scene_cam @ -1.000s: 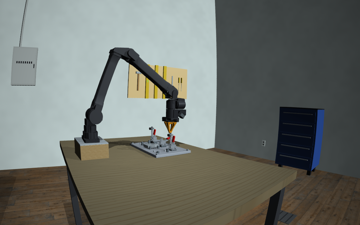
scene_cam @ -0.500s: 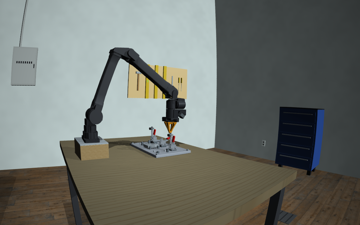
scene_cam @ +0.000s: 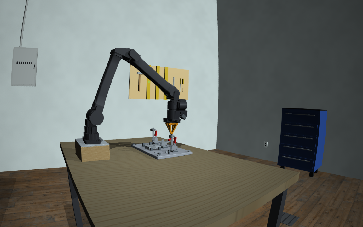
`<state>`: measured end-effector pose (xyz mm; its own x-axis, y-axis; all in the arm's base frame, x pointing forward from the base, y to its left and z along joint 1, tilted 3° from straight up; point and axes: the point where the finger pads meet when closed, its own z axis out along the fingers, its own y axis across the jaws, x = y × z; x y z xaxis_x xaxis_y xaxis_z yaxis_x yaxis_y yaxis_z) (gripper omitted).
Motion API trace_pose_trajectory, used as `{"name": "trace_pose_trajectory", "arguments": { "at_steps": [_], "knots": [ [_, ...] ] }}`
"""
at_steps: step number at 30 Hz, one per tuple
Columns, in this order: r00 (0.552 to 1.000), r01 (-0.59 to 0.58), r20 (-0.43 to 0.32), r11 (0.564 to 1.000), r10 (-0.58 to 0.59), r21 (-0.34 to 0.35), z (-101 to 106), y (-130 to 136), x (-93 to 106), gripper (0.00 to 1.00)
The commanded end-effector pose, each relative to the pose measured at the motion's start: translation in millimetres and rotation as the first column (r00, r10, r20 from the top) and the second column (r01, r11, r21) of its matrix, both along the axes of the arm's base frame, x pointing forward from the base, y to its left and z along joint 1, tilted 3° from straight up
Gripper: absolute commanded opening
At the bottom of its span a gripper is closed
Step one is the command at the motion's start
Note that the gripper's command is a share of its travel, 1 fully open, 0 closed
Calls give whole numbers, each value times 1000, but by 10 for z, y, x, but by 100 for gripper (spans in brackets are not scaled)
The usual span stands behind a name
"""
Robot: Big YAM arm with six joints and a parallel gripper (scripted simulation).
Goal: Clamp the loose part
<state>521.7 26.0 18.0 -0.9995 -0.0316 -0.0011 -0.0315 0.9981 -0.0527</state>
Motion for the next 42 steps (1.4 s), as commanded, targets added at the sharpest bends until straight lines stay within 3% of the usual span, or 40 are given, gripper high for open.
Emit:
{"name": "trace_pose_trajectory", "arguments": {
  "at_steps": [1,10,25,42],
  "knots": [
    [999,2,38,1000,-2,0,126,68,73,0],
    [999,2,36,1000,-2,0,114,68,70,0],
    [1000,3,6,1000,-3,-3,-74,56,31,0],
    [1000,4,16,1000,-4,-2,-25,56,55,0]
  ]
}}
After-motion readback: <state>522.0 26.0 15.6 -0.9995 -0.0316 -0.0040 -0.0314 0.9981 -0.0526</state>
